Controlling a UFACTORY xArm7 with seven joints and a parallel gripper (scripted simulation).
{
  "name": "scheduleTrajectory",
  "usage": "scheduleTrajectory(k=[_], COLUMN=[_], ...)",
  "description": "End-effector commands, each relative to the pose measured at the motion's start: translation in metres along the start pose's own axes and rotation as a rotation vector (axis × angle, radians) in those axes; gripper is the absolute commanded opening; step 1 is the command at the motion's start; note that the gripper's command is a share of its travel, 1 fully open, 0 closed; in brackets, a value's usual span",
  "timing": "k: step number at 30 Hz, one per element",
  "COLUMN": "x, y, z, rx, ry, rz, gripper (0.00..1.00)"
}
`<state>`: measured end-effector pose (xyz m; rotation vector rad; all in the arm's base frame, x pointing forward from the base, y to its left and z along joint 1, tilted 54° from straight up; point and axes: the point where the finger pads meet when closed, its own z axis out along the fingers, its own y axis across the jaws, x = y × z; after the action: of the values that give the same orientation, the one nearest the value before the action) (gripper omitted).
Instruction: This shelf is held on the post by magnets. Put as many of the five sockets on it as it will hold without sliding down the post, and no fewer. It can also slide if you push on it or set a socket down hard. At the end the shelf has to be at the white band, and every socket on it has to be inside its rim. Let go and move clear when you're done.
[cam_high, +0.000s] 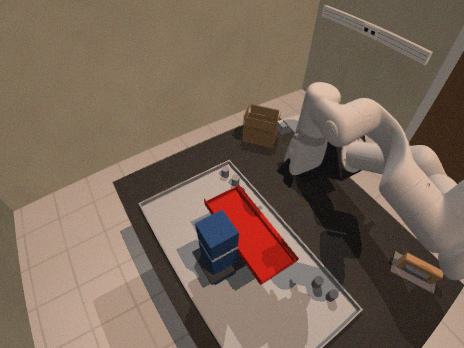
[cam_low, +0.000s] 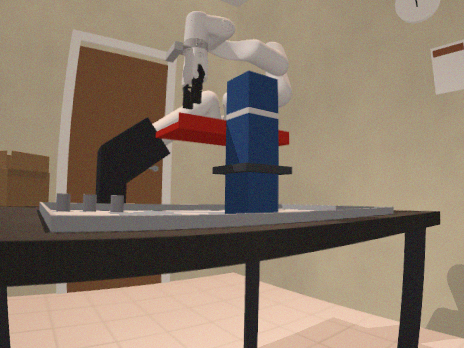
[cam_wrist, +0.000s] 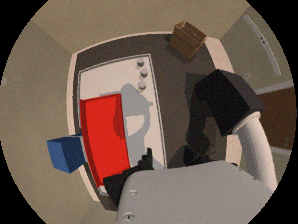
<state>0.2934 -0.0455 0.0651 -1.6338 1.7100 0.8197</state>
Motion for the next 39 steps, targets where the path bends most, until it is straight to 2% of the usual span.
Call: scheduleTrajectory(k=[1,4,5,6,9,11,13,16,18,19,20,23,26,29,33,39], x=[0.026,0.050,0.050,0.065,0.065,0.095,0.095,0.127,0.127,0.142,0.142,0.168,0.168,0.196,0.209,0.211], y=[-0.009,-0.014,-0.014,-0.016,-0.016,-0.017,-0.017,-0.014,-0.014,-0.011,-0.011,-0.004,-0.004,0.006,0.012,0.013], z=[-0.003,-0.002,-0.002,-0.001,-0.001,0.004,0.004,0.013,0.013,0.019,0.019,0.030,0.030,0.046,0.054,0.056], rx=[0.000,0.002,0.002,0.003,0.003,0.004,0.004,0.004,0.004,0.003,0.003,-0.001,-0.001,-0.009,-0.016,-0.017], ry=[0.032,0.052,0.052,0.059,0.059,0.066,0.066,0.062,0.062,0.055,0.055,0.036,0.036,0.005,-0.014,-0.018], rz=[0.186,0.360,0.360,0.457,0.457,0.664,0.664,0.873,0.873,0.973,0.973,1.153,1.153,1.352,1.447,1.464], gripper=[0.61,0.61,0.61,0.61,0.61,0.61,0.61,0.61,0.61,0.61,0.61,0.61,0.61,0.61,0.61,0.61])
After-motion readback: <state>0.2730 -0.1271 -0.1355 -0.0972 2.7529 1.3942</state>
